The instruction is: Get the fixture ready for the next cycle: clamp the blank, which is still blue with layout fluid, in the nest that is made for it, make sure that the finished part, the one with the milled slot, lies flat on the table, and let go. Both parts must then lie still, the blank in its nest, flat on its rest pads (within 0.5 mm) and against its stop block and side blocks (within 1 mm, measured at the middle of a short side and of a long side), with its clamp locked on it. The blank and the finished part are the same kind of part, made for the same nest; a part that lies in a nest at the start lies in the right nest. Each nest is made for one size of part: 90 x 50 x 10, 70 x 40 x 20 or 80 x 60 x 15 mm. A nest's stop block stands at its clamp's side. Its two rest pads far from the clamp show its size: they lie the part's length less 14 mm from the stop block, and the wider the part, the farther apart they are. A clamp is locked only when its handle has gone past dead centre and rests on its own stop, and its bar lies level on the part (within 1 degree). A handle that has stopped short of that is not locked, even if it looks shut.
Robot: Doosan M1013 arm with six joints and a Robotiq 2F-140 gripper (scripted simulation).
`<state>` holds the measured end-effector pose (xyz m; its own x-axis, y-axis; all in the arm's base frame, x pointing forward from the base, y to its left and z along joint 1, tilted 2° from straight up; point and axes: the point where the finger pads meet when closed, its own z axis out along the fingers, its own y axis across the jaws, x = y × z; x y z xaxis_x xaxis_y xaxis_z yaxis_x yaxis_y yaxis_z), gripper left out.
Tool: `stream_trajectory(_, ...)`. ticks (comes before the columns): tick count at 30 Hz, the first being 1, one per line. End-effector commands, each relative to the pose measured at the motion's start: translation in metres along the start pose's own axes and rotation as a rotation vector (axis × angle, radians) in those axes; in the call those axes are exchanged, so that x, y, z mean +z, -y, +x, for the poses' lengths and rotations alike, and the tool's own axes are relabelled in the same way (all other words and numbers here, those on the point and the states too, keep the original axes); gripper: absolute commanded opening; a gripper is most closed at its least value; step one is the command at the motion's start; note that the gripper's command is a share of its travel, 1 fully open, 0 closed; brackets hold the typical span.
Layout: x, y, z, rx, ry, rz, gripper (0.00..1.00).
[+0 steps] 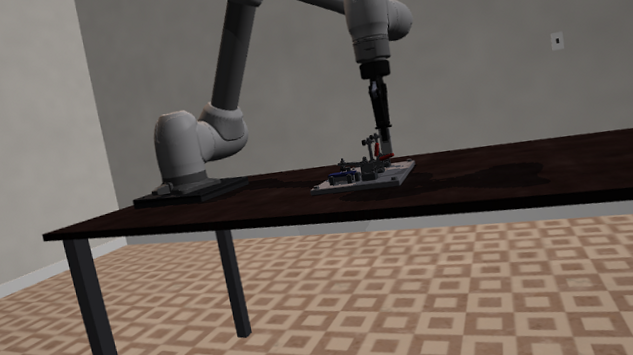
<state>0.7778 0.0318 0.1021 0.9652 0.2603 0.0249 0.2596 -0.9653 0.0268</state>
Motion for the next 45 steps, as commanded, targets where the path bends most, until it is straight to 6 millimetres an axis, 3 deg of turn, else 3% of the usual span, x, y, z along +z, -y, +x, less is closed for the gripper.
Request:
stream_trajectory(1, -0.0001, 0.0000, 0.0000, 0.000, 0.000, 0.000, 0.00)
stream_trajectory(45, 0.0040, 0.0000, 0.0000, 0.000, 0.000, 0.000, 0.00)
